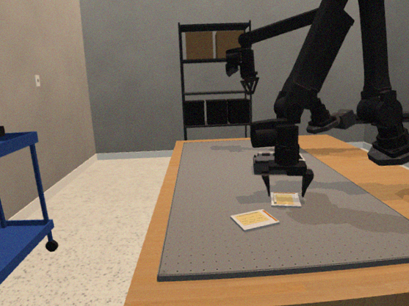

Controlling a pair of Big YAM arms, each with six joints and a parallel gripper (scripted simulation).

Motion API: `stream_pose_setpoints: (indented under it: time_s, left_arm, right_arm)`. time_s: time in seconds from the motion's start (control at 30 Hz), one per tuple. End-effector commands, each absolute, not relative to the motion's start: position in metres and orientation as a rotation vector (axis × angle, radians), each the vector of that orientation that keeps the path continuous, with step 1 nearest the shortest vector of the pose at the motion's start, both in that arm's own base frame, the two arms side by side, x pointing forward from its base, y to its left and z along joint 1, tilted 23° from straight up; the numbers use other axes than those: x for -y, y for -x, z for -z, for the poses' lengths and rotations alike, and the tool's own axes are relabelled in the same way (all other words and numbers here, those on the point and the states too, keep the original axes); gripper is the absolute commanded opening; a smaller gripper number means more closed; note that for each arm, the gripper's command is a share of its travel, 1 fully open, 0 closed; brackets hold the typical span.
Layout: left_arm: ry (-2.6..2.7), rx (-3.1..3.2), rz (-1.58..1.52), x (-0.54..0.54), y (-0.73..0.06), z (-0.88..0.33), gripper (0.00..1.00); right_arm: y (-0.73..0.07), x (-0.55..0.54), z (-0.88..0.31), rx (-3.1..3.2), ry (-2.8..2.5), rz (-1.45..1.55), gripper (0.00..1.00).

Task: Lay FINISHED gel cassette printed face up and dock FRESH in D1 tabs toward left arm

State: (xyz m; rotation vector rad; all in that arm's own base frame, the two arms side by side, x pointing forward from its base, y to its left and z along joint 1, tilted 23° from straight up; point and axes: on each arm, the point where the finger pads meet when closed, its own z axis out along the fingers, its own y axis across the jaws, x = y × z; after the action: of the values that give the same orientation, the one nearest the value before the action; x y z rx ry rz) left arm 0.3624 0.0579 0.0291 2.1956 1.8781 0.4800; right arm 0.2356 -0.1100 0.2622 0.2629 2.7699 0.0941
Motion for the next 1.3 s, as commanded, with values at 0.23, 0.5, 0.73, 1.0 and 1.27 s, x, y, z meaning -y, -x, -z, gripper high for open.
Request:
stream_pose_setpoints:
  time_s: [0.23, 0.5, 0.73, 1.0, 1.27]
  left_arm:
    - [-2.180, -1.864, -0.513, -0.0590, -0.3666, -0.0428, 0.98]
    - [-2.179, -1.863, -0.516, -0.0591, -0.3663, -0.0454, 0.98]
    - [-2.179, -1.863, -0.516, -0.0592, -0.3662, -0.0470, 0.98]
    - [-2.179, -1.863, -0.516, -0.0592, -0.3662, -0.0470, 0.98]
    - [-2.177, -1.862, -0.520, -0.0595, -0.3665, -0.0512, 0.98]
  right_arm:
    - [-0.2435, 0.1181, -0.2915, -2.726, -0.281, -0.065, 1.00]
    - [-0.2435, 0.1181, -0.2915, -2.726, -0.281, -0.065, 1.00]
    - [-0.2435, 0.1181, -0.2915, -2.726, -0.281, -0.065, 1.00]
    - [-0.2435, 0.1181, -0.2915, -2.726, -0.281, -0.065, 1.00]
    - [-0.2435, 0.1181, -0.2915, -2.726, -0.281, -0.065, 1.00]
